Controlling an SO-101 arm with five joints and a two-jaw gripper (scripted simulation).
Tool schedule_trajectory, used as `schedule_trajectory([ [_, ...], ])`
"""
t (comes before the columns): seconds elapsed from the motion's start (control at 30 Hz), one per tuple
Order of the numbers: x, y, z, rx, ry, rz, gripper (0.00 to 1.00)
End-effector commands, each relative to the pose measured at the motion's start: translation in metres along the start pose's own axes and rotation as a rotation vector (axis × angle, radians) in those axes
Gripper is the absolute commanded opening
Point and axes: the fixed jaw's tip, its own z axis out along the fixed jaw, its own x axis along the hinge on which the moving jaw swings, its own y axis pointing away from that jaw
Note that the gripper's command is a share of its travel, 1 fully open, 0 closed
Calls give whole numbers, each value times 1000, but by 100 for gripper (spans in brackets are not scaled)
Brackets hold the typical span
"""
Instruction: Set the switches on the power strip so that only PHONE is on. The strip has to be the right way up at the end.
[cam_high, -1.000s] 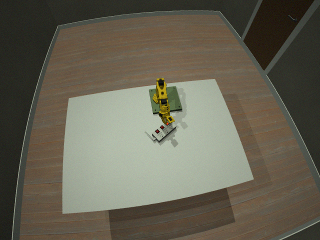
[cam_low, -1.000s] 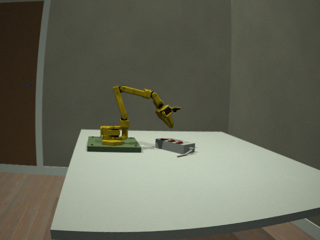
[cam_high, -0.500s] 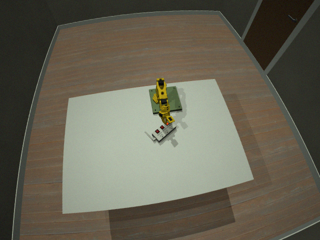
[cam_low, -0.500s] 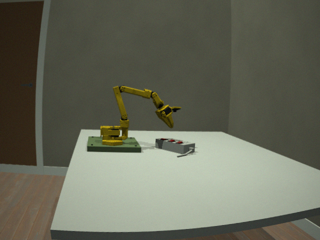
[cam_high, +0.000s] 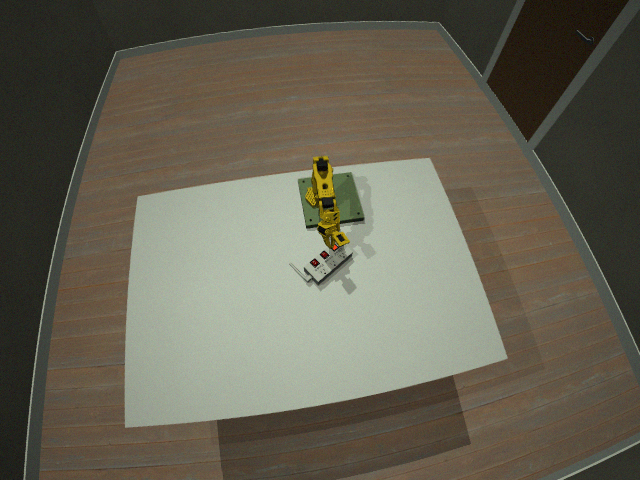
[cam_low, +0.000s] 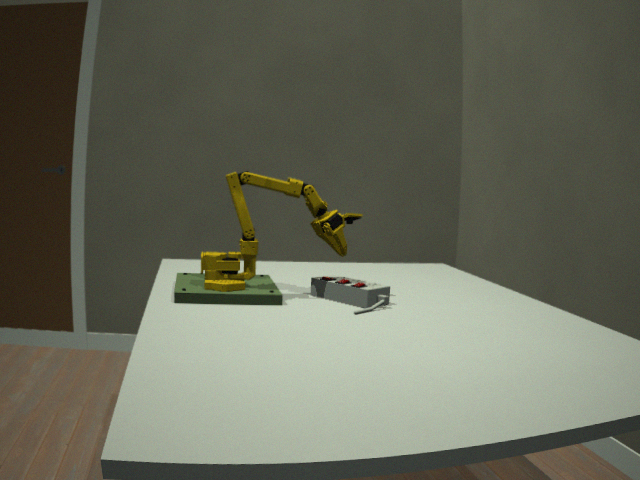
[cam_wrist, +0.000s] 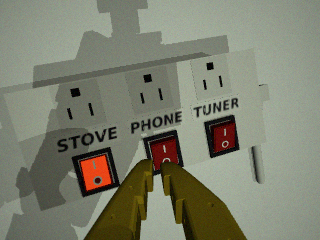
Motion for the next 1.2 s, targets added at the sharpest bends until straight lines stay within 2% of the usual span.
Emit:
schedule_trajectory([
  [0.0, 5, 1, 2, -6, 16, 1, 0],
  [0.5, 13, 2, 1, -20, 66, 168, 0],
  [0.9, 32, 6, -3, -24, 199, 584, 0],
  [0.97, 32, 6, -3, -24, 199, 584, 0],
  [1.17, 44, 9, -7, -1, 289, 851, 0],
])
